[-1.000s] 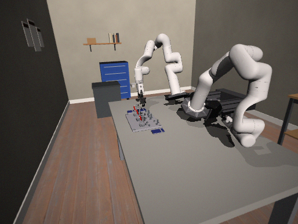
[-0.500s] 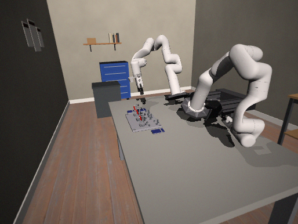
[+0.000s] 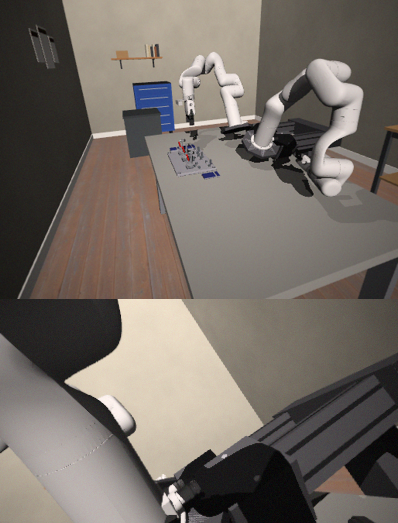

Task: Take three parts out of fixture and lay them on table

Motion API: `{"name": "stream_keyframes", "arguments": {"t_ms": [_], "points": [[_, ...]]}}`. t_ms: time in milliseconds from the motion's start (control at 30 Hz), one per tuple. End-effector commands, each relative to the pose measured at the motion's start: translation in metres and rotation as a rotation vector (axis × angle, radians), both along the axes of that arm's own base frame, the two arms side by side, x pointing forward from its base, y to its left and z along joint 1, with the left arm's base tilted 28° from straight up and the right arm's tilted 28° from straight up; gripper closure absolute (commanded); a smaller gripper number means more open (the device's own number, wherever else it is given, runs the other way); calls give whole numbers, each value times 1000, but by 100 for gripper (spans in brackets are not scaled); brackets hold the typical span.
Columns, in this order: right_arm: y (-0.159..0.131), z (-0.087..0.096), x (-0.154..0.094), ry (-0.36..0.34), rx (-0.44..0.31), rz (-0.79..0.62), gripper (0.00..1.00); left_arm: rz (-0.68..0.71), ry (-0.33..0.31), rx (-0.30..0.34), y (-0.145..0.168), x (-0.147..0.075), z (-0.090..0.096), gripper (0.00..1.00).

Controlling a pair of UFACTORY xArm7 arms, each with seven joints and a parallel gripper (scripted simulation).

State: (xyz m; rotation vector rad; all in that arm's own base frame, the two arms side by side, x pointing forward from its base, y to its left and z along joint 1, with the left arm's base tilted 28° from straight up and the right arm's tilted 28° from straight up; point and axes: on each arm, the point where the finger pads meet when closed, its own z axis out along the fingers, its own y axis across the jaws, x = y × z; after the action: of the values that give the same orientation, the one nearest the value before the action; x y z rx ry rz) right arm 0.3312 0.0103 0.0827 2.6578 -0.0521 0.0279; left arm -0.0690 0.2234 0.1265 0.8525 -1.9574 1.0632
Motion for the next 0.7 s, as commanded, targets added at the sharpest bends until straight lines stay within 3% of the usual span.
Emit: {"name": "stream_keyframes", "arguments": {"t_ms": [0,333,667], "points": [[32,-20,7,-3,-3,3,5,0,1,2,0,0,1,0],[97,-54,14,-3,-3,3,5,0,1,2,0,0,1,0],[119,-65,16,-3,-3,3,5,0,1,2,0,0,1,0]]}}
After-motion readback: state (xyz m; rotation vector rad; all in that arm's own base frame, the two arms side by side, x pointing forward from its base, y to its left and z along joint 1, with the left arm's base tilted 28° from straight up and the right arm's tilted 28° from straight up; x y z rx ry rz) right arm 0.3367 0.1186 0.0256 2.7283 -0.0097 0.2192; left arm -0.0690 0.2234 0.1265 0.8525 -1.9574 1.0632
